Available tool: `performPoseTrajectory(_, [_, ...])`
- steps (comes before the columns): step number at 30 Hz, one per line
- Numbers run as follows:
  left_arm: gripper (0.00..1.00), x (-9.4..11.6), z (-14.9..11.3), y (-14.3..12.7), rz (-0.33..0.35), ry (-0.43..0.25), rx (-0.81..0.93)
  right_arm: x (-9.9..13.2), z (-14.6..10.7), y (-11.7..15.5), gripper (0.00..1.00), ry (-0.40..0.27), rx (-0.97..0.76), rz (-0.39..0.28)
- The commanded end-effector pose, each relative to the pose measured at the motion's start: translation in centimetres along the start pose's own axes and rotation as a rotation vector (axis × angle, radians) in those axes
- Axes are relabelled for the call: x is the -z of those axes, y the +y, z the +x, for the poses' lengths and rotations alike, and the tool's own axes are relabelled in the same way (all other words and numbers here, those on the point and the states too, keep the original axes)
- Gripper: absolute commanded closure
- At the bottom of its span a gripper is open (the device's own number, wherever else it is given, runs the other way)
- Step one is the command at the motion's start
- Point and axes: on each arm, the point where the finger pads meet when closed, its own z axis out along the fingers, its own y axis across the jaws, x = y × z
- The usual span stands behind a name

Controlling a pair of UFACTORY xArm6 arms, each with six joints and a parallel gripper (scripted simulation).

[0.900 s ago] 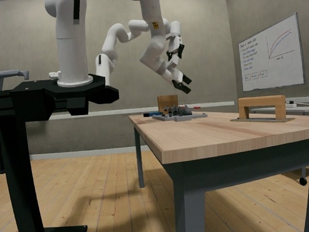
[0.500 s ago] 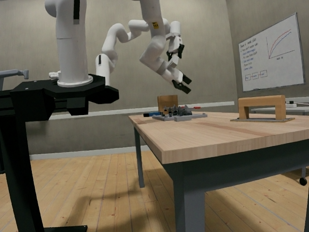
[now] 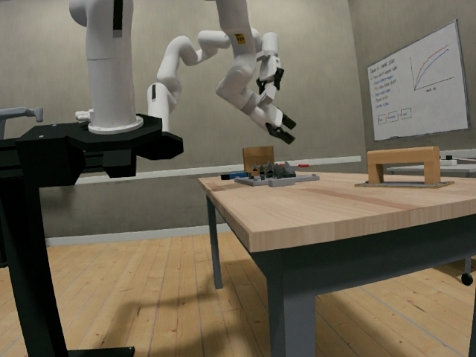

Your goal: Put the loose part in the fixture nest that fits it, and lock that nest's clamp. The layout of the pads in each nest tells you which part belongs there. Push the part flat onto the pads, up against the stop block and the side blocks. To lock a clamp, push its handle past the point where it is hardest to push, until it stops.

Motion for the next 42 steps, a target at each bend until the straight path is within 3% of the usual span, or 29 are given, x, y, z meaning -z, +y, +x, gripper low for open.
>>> performPoseTrajectory(1, [0.0,0.3,-0.1,-0.1,0.006,-0.005,0.004,-0.2,0.9,-0.1,0.0,0.011,-0.034,-0.007])
performPoseTrajectory(10, [0.0,0.1,-0.1,-0.1,0.004,-0.007,0.024,-1.2,4.1,1.2,0.0,0.048,-0.175,-0.06])
performPoseTrajectory(16, [0.0,-0.1,-0.1,-0.1,0.002,-0.011,0.057,-2.4,9.0,3.5,0.0,0.115,-0.394,-0.138])
performPoseTrajectory(22, [0.0,-0.5,-0.1,0.0,-0.002,-0.017,0.107,-3.5,15.8,7.7,0.0,0.229,-0.71,-0.238])
performPoseTrajectory(24, [0.0,-0.5,-0.1,0.0,-0.002,-0.017,0.107,-3.5,15.8,7.7,0.0,0.229,-0.71,-0.238])
performPoseTrajectory(30, [0.0,-1.0,-0.1,0.1,-0.005,-0.025,0.175,-3.6,23.5,13.9,0.0,0.393,-1.078,-0.338])
performPoseTrajectory(37, [0.0,-1.7,-0.1,0.2,-0.01,-0.038,0.278,-2.1,31.2,21.8,0.0,0.614,-1.475,-0.419])
performPoseTrajectory(39, [0.0,-2.0,-0.1,0.2,-0.011,-0.042,0.312,-1.4,33.2,24.3,0.0,0.684,-1.586,-0.435])
performPoseTrajectory(41, [0.0,-2.0,-0.1,0.2,-0.011,-0.042,0.312,-1.4,33.2,24.3,0.0,0.684,-1.586,-0.435])
performPoseTrajectory(42, [0.0,-2.1,-0.1,0.2,-0.012,-0.044,0.33,-0.7,34.6,26.1,0.0,0.78,-1.74,-0.455])
